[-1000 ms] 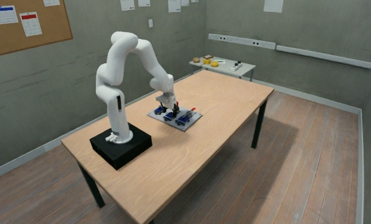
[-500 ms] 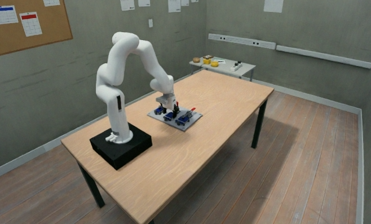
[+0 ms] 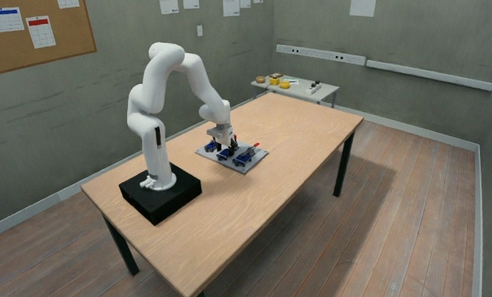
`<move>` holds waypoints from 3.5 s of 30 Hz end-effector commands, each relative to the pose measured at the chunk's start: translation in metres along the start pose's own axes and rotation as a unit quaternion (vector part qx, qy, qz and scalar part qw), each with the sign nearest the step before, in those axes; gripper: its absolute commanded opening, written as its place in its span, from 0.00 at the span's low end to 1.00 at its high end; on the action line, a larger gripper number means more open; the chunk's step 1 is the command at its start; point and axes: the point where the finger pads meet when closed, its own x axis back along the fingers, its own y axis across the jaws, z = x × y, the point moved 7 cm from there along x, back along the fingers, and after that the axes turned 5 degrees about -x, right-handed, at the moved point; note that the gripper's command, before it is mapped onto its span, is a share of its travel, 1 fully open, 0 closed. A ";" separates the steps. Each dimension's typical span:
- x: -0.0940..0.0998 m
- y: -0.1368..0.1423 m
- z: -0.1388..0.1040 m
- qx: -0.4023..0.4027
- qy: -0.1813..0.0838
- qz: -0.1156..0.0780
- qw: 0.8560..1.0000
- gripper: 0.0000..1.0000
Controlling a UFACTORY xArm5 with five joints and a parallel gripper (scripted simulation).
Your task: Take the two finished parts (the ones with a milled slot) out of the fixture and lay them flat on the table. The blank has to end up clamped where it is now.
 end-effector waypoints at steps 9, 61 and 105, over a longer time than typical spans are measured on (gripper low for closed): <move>0.001 0.000 -0.001 0.000 -0.002 0.000 1.000 0.00; 0.007 0.000 -0.001 0.000 -0.002 0.000 1.000 0.00; 0.037 0.000 -0.001 0.000 -0.002 0.000 1.000 0.00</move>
